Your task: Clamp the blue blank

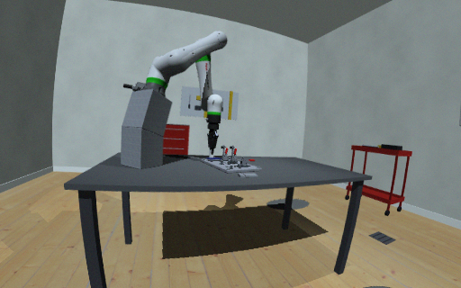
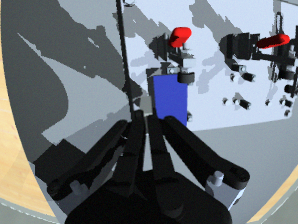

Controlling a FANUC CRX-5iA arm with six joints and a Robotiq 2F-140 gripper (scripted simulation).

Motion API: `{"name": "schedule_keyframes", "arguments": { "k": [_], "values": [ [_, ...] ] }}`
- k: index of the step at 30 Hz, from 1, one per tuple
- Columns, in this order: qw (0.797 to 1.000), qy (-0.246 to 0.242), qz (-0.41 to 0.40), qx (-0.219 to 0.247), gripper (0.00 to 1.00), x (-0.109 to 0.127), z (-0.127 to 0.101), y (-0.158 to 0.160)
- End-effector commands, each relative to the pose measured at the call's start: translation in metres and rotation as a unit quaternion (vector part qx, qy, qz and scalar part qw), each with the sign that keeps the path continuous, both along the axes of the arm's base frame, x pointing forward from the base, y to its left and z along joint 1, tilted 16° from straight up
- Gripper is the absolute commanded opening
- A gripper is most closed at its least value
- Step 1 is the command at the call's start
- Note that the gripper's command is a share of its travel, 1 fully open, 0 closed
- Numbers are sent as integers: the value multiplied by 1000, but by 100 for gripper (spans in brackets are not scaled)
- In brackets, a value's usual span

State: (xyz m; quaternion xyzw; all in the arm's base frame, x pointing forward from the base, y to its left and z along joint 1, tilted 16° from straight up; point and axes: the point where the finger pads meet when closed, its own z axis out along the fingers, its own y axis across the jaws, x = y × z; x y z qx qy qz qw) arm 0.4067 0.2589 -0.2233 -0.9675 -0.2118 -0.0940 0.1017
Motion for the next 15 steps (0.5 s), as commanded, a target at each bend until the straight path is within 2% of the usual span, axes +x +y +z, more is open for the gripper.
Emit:
{"name": "schedule_keyframes", "arguments": {
  "k": [1,15],
  "values": [
    [1000,0,0,0,0,1,0,-1],
    [1000,0,0,0,0,2,-1,-3]
  ]
}}
